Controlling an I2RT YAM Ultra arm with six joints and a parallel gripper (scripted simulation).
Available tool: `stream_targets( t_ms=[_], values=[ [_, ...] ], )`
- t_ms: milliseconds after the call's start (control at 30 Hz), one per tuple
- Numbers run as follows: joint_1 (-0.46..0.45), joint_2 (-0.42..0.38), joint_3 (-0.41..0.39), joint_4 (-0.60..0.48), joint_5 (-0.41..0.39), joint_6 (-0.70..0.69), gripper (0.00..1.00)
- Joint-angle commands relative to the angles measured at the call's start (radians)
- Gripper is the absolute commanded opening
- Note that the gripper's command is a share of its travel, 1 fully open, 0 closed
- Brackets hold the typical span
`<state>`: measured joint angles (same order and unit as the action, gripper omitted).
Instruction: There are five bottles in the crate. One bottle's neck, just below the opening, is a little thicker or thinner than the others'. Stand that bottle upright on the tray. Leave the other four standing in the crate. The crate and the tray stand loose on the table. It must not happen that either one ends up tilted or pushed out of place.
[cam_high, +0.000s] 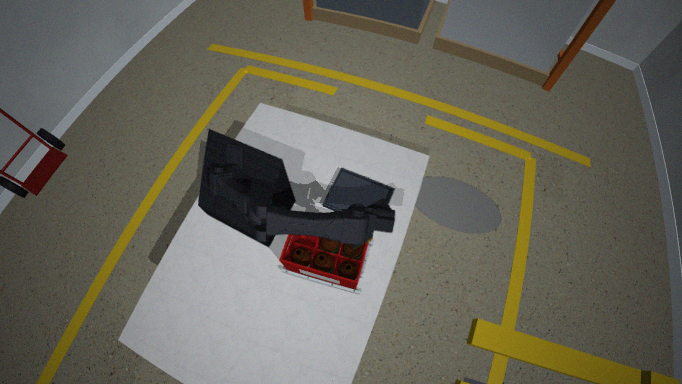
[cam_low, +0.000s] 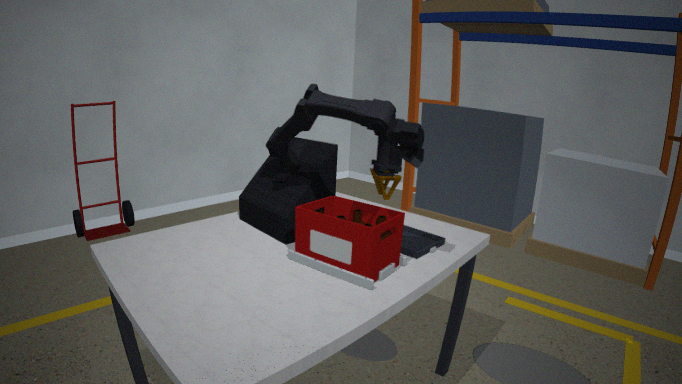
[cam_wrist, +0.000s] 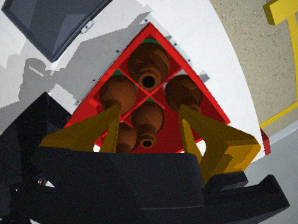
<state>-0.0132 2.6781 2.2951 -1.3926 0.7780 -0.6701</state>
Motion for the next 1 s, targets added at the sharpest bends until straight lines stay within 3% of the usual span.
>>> stream_targets(
  t_ms=[0, 633, 967],
  values=[
    [0.021, -0.007, 0.017, 0.009, -0.005, -0.003, 0.61],
    [0.014, -0.031, -0.024, 0.04, -0.002, -0.016, 0.61],
    [-0.002, -0.037, -0.082, 0.088, 0.002, -0.036, 0.61]
  ],
)
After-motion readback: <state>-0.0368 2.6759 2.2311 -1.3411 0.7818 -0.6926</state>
